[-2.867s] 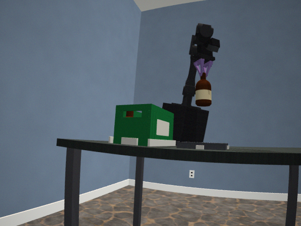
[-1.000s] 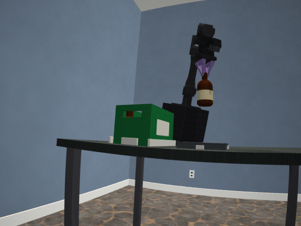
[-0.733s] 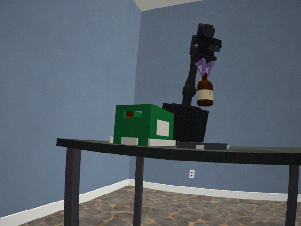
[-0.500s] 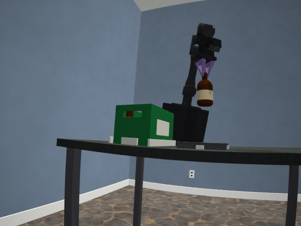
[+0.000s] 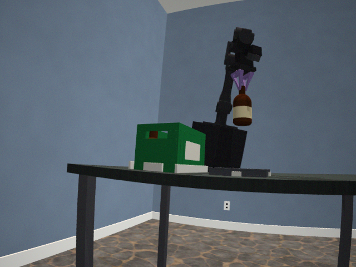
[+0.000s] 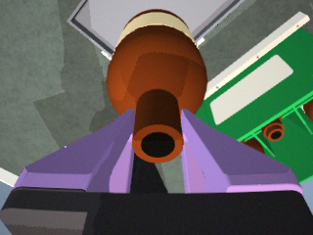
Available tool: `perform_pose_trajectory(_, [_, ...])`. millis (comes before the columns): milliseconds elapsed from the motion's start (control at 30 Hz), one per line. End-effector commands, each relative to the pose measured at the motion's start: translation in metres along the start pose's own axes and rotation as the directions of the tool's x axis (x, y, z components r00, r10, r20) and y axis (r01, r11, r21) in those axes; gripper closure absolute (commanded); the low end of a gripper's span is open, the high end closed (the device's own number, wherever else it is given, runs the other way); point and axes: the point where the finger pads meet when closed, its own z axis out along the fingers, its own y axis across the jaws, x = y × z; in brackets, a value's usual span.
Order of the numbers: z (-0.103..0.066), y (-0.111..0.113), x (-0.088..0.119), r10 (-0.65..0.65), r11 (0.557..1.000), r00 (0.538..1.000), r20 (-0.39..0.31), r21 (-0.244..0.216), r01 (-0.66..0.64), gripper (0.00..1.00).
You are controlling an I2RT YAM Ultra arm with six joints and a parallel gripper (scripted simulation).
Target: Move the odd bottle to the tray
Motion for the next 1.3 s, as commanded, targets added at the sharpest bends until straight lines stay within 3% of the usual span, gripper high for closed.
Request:
perform_pose_trajectory(0, [-0.024,0.001,-0.010,-0.007,1.000,0.998,0.054,0.023,0.005,1.00])
perform_pose_trajectory(900, [-0.021,0.004,-0.013,-0.007,1.000,0.999,0.054,0.021,0.006,1.00])
perform_pose_trajectory(1033, [-0.013,0.002,-0.013,0.000,1.000,0.999,0.037,0.016,-0.001,1.00])
perform_pose_trajectory(1133, [-0.022,0.006,-0.017,-0.011,1.000,0.998,0.066,0.026,0.009,1.00])
perform_pose_trajectory(1267, [-0.020,0.004,-0.018,-0.007,1.000,0.998,0.064,0.026,0.005,1.00])
